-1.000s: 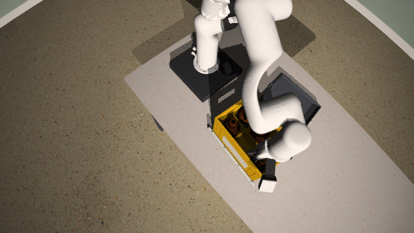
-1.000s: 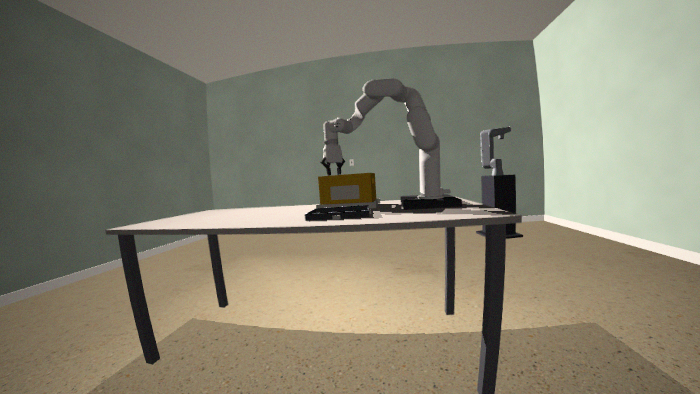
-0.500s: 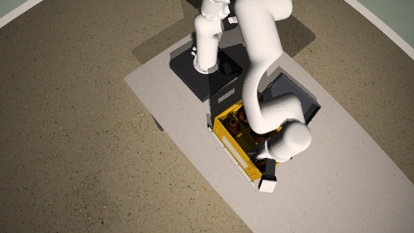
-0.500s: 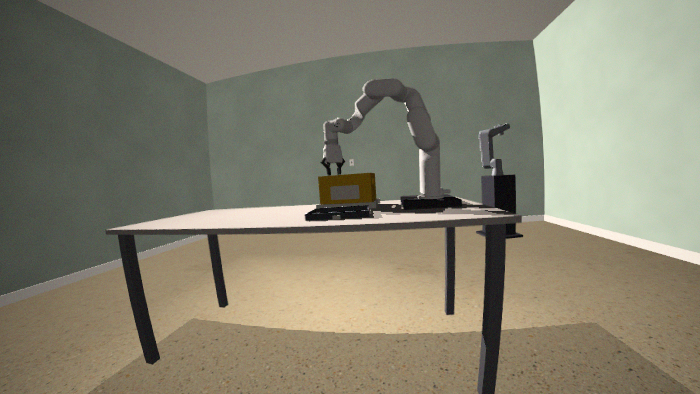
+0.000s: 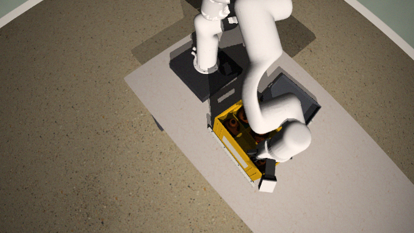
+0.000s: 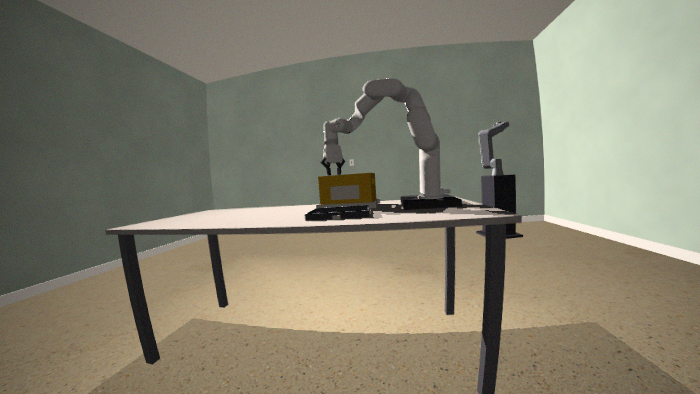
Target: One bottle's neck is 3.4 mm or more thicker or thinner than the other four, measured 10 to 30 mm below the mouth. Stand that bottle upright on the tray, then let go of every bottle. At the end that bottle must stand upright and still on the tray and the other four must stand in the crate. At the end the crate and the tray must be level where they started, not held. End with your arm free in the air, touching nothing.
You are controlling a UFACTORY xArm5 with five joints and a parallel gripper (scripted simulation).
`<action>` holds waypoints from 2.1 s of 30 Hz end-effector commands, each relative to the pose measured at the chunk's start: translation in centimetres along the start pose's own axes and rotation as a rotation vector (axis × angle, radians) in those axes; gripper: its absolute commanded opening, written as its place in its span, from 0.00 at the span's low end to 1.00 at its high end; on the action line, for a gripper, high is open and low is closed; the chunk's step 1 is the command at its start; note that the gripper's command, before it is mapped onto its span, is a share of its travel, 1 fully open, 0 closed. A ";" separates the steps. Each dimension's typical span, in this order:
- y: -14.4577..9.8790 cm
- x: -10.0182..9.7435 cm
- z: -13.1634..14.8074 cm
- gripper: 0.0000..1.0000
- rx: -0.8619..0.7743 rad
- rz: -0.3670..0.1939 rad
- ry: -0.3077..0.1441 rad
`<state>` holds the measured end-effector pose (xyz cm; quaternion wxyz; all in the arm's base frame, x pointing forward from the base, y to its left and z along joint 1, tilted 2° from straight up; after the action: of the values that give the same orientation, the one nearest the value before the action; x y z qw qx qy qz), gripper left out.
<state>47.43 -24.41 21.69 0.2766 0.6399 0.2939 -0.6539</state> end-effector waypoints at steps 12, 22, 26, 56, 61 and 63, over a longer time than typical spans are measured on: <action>0.1 0.5 0.0 0.65 0.000 0.004 0.001; 0.1 1.4 0.0 0.65 0.000 0.004 0.001; 0.1 1.9 0.0 0.65 0.000 0.004 0.001; 0.1 3.8 0.0 0.65 0.000 0.004 0.001; 0.1 3.8 0.0 0.65 0.000 0.004 0.001; 0.1 3.8 0.0 0.65 0.000 0.004 0.001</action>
<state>47.31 -24.37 17.73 0.2766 0.6399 0.2939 -0.6539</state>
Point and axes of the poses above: the point where the finger pads meet when closed, its own x axis out along the fingers, its own z axis across the jaws, y = z × x, the point moved 7 cm from there along -x, back along the fingers, and after that the axes turned 15 degrees about -x, right-handed, at the moved point
